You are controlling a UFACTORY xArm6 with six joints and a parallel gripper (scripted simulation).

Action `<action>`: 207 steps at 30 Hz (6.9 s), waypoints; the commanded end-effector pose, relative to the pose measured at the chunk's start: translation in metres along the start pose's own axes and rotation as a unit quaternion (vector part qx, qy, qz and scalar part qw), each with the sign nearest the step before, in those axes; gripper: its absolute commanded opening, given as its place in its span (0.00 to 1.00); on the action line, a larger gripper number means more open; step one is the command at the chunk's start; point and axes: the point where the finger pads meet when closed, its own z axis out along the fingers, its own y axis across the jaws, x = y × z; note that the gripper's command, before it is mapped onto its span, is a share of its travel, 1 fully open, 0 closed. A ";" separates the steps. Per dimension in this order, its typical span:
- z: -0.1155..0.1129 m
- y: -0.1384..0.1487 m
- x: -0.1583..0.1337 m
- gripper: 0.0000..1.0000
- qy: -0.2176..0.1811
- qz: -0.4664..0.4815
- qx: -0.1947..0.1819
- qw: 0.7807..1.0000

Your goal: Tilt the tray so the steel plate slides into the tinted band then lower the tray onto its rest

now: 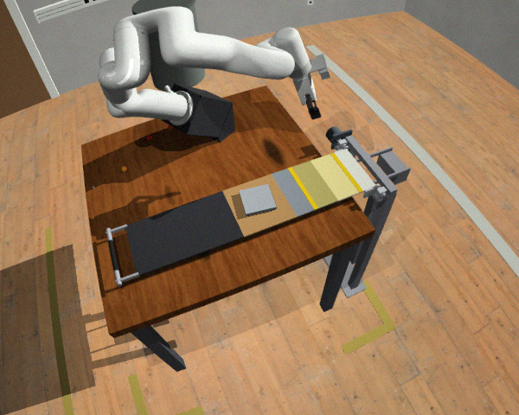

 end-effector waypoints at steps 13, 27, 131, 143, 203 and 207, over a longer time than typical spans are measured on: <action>-0.002 0.000 0.002 1.00 0.002 0.000 0.000 1.000; -0.013 0.096 -0.023 1.00 -0.001 0.081 0.016 0.997; -0.150 0.381 -0.648 1.00 -0.158 0.274 -0.084 0.945; -0.138 0.383 -0.652 1.00 -0.184 0.000 -0.039 0.982; -0.112 0.384 -0.663 0.41 -0.125 -0.815 0.122 0.553; -0.112 0.384 -0.663 0.41 -0.125 -0.815 0.122 0.553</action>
